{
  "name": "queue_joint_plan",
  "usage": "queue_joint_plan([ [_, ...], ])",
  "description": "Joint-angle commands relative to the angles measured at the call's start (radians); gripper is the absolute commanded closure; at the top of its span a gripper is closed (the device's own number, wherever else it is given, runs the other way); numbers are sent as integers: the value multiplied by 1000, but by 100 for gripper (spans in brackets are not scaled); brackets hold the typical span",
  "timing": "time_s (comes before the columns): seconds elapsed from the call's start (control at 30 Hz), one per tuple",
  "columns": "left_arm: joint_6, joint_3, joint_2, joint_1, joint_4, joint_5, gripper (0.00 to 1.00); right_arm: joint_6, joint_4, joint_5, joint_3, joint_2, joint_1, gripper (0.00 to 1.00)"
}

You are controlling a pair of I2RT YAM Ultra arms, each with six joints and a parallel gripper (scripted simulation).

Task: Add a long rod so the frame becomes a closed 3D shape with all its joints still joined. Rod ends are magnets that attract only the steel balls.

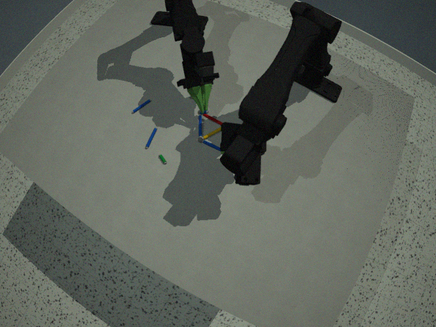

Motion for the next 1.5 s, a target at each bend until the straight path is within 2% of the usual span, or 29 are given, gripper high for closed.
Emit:
queue_joint_plan([
  [0.0,-232,57,25,-13,-53,-22,58,-1,14,-2,-9,1,-8,100],
  [0.2,-482,119,90,-23,-106,-49,58,-1,14,-2,-9,1,-8,100],
  [0.37,-580,158,127,-28,-133,-60,58,-1,14,-2,-9,1,-8,100],
  [0.67,-573,174,134,-30,-127,-56,58,-1,14,-2,-9,1,-8,100],
  [1.3,-602,85,154,-53,-23,-53,58,-1,14,-2,-9,1,-8,100],
  [1.33,-602,94,150,-53,-23,-53,66,-1,14,-2,-9,1,-8,100],
  [1.4,-600,97,150,-52,-23,-53,66,-1,14,-2,-9,1,-8,100],
  [1.43,-600,96,150,-51,-23,-53,70,-1,14,-2,-9,1,-8,100],
  [1.47,-600,96,150,-51,-23,-53,70,-1,14,-2,-9,1,-8,100],
])
